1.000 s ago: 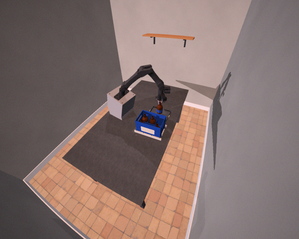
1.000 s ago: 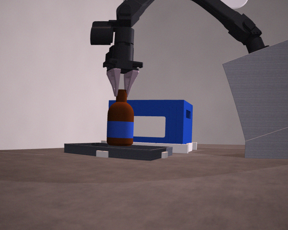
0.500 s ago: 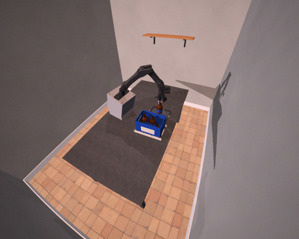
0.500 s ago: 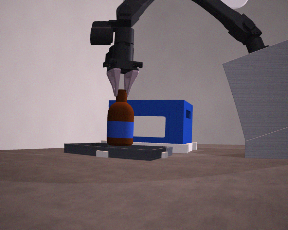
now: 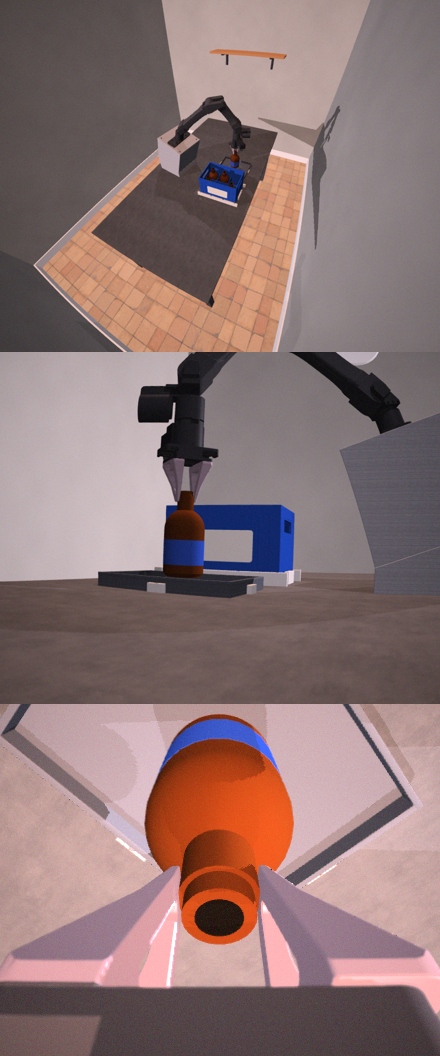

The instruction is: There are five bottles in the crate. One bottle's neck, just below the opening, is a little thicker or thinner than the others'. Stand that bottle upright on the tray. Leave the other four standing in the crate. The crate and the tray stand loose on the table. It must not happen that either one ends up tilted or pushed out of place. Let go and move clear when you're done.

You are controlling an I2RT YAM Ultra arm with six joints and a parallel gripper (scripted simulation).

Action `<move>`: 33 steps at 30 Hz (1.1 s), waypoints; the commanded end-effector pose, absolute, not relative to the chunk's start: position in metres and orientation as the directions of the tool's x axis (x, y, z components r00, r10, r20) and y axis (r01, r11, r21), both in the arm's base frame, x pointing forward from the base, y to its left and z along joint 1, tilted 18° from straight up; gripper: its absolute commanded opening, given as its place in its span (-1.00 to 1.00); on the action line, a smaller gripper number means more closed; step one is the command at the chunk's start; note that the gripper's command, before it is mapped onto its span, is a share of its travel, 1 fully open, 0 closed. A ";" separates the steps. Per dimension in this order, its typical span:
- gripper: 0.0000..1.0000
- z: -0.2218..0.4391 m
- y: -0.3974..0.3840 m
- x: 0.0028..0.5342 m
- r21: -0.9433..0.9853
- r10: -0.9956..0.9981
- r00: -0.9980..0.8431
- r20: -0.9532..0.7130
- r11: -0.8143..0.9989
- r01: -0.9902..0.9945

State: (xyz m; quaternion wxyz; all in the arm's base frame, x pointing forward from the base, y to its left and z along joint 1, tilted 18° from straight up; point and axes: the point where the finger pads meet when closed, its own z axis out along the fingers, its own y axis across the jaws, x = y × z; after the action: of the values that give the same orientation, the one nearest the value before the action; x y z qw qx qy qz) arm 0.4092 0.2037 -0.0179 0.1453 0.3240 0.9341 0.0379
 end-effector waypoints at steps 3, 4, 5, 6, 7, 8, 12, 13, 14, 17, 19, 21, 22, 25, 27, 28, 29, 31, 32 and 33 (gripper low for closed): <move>-1.00 -0.006 0.205 0.417 0.201 0.620 -0.738 -0.265 0.784 0.587; -1.00 -0.007 0.207 0.418 0.202 0.619 -0.739 -0.266 0.785 0.585; -1.00 -0.010 0.206 0.417 0.195 0.618 -0.741 -0.264 0.786 0.586; -1.00 -0.012 0.206 0.417 0.193 0.618 -0.741 -0.262 0.786 0.587; -1.00 -0.014 0.205 0.416 0.190 0.618 -0.742 -0.261 0.786 0.588; -1.00 -0.013 0.205 0.417 0.191 0.619 -0.741 -0.262 0.786 0.588; -1.00 -0.010 0.205 0.418 0.199 0.621 -0.738 -0.265 0.784 0.588; -1.00 -0.008 0.205 0.419 0.205 0.622 -0.736 -0.267 0.783 0.587; -1.00 -0.012 0.205 0.418 0.198 0.620 -0.739 -0.264 0.784 0.588; -1.00 -0.020 0.204 0.416 0.183 0.617 -0.743 -0.258 0.786 0.590; -1.00 -0.017 0.204 0.417 0.191 0.619 -0.741 -0.261 0.786 0.589; -1.00 -0.014 0.205 0.418 0.198 0.620 -0.739 -0.264 0.785 0.588; -1.00 -0.016 0.204 0.417 0.194 0.620 -0.740 -0.262 0.785 0.588; -1.00 -0.026 0.203 0.415 0.177 0.617 -0.744 -0.255 0.787 0.592; -1.00 -0.022 0.204 0.416 0.187 0.618 -0.742 -0.259 0.786 0.589; -1.00 -0.022 0.204 0.416 0.187 0.618 -0.742 -0.259 0.786 0.589; -1.00 -0.022 0.204 0.416 0.187 0.618 -0.742 -0.259 0.786 0.589; -1.00 -0.016 0.205 0.419 0.201 0.620 -0.739 -0.264 0.785 0.586; -1.00 -0.014 0.206 0.422 0.209 0.621 -0.737 -0.267 0.784 0.585; -1.00 -0.014 0.206 0.422 0.209 0.622 -0.737 -0.267 0.783 0.586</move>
State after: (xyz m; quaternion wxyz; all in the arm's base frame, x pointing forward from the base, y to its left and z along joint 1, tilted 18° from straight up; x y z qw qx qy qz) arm 0.4117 0.2023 -0.0313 0.1439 0.3242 0.9343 0.0357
